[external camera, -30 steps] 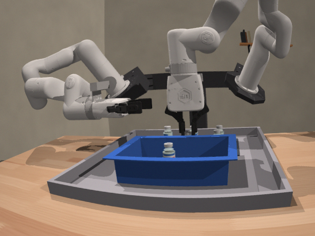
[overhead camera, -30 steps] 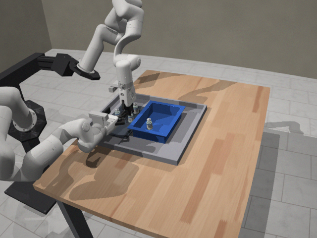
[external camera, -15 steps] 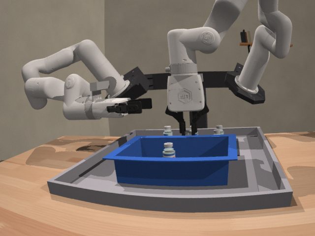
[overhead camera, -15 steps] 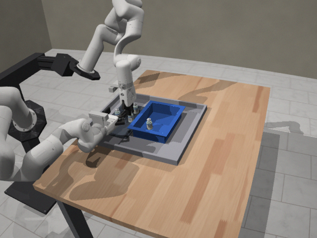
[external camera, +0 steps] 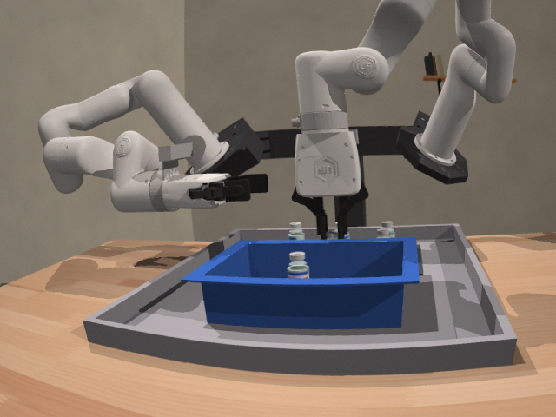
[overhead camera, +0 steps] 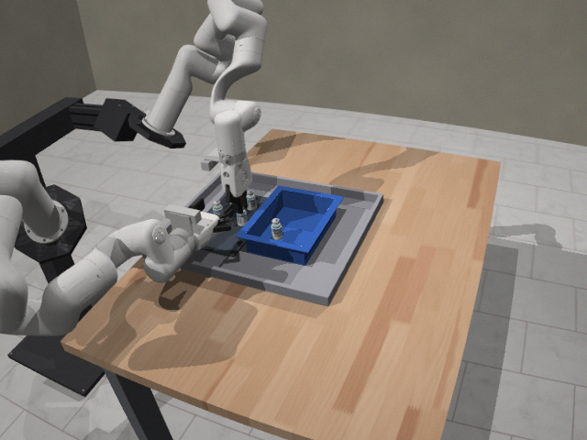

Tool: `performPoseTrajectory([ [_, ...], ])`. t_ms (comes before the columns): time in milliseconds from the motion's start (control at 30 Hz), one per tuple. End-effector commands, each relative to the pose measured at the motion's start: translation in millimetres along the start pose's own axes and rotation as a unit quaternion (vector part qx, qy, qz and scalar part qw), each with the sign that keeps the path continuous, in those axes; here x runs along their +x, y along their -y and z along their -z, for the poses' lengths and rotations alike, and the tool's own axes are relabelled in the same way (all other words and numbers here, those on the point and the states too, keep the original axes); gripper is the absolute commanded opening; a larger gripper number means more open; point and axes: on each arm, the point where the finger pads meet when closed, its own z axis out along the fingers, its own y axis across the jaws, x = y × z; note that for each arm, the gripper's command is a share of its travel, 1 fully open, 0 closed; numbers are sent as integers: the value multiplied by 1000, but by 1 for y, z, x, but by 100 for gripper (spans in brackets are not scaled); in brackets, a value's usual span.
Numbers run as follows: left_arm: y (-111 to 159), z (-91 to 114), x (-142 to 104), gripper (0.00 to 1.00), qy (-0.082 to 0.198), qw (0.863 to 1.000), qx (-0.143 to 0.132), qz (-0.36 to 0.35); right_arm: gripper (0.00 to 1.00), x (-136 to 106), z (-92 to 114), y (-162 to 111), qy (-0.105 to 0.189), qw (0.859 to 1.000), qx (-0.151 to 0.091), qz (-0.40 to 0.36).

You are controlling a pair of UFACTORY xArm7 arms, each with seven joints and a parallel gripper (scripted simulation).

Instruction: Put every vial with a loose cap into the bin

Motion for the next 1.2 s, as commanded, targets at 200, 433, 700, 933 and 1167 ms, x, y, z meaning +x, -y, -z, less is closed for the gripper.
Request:
performPoseTrajectory([
  [200,2,2,-1,22,1,1000,2,0,100,2,0,0,-1,1000,1,2],
  [433,2,2,-1,22,1,1000,2,0,100,3,0,0,-1,1000,1,2],
  [700,2,2,-1,20,1,1000,2,0,100,2,-1,0,-1,1000,1,2],
  [933,2,2,-1,20,1,1000,2,0,100,2,-1,0,-1,1000,1,2],
  [1167,2,2,-1,23,1,1000,2,0,100,2,-1,0,-1,1000,1,2],
])
